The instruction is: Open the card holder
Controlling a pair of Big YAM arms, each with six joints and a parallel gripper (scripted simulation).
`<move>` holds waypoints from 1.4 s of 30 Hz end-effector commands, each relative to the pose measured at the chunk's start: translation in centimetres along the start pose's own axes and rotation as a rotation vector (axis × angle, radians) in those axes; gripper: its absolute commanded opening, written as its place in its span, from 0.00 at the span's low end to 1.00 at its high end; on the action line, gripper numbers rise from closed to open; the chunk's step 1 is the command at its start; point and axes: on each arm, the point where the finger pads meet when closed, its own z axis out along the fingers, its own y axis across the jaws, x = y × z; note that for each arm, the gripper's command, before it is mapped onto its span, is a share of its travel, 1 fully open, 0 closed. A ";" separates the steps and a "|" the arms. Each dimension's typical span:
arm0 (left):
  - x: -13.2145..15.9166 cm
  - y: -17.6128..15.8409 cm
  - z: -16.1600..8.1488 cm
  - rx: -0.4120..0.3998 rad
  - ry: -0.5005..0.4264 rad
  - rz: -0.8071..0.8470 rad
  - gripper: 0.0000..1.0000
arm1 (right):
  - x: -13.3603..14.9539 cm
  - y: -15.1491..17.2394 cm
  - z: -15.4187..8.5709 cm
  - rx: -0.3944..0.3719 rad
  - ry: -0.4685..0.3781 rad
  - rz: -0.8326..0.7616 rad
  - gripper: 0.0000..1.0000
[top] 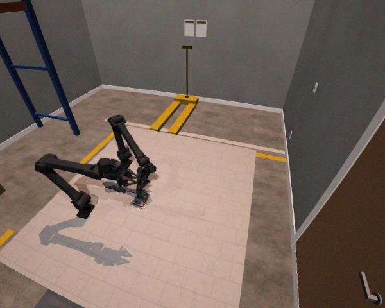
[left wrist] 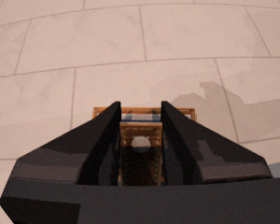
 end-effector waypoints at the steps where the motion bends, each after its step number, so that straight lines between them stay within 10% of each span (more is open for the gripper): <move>1: 0.0 1.3 -0.3 -0.009 -0.002 0.013 0.21 | -2.6 0.0 -0.2 0.000 -0.046 0.000 0.36; 42: 4.2 -0.2 -2.5 0.007 0.009 -0.021 0.21 | -2.6 0.0 -0.2 0.000 -0.046 0.000 0.36</move>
